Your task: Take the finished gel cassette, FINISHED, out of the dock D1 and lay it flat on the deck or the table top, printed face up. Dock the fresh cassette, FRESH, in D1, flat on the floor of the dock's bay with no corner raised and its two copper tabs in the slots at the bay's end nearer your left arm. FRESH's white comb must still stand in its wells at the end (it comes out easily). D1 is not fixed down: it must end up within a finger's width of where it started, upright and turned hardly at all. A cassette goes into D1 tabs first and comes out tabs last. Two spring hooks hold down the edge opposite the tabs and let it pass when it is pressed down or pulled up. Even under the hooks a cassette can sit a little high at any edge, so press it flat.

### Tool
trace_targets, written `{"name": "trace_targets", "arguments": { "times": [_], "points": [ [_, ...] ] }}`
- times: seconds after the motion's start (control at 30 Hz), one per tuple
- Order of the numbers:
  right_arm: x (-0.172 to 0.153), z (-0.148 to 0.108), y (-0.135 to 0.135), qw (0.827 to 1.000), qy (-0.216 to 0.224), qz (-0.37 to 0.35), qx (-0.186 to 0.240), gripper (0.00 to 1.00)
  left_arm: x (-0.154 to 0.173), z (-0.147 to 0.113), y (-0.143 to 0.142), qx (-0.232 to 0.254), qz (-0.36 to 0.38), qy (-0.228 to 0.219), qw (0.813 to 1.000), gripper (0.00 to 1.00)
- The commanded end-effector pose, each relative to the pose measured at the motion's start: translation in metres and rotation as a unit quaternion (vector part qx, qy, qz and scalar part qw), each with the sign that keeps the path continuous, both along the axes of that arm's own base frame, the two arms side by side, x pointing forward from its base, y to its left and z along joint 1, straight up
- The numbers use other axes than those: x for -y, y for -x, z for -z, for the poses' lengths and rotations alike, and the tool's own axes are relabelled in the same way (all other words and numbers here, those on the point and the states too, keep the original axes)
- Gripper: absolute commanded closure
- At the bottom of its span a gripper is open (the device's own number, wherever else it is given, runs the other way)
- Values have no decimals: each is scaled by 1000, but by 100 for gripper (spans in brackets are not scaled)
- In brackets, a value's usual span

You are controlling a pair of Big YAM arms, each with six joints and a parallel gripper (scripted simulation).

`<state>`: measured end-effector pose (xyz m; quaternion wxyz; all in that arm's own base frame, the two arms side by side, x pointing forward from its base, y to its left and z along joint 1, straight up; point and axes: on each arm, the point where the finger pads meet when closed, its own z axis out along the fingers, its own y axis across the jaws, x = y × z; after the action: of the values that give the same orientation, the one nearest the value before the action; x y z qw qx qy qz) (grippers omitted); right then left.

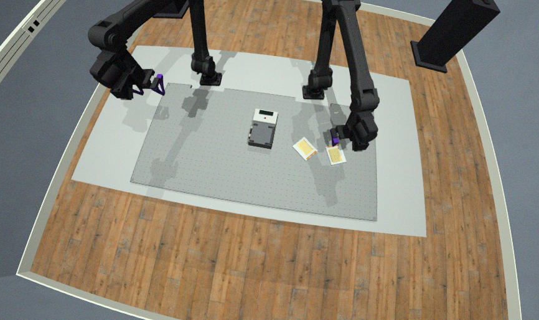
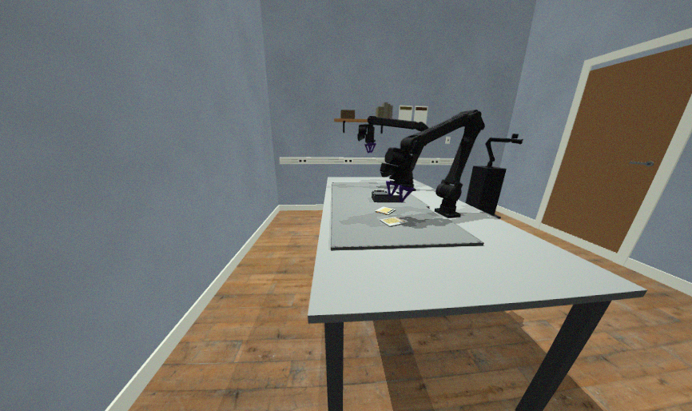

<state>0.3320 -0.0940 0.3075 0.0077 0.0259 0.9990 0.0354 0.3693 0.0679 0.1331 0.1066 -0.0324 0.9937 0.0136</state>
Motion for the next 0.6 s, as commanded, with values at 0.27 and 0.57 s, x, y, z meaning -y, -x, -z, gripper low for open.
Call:
{"name": "trace_targets", "arguments": {
  "times": [0.27, 0.57],
  "points": [
    [7, -20, -9, 1000, 1, 10, 6, 0, 14, -65, -13, -84, 114, -3, 990, 2],
    [7, -20, -9, 1000, 1, 10, 6, 0, 22, -99, -12, -84, 114, -3, 990, 2]
  ]
}}
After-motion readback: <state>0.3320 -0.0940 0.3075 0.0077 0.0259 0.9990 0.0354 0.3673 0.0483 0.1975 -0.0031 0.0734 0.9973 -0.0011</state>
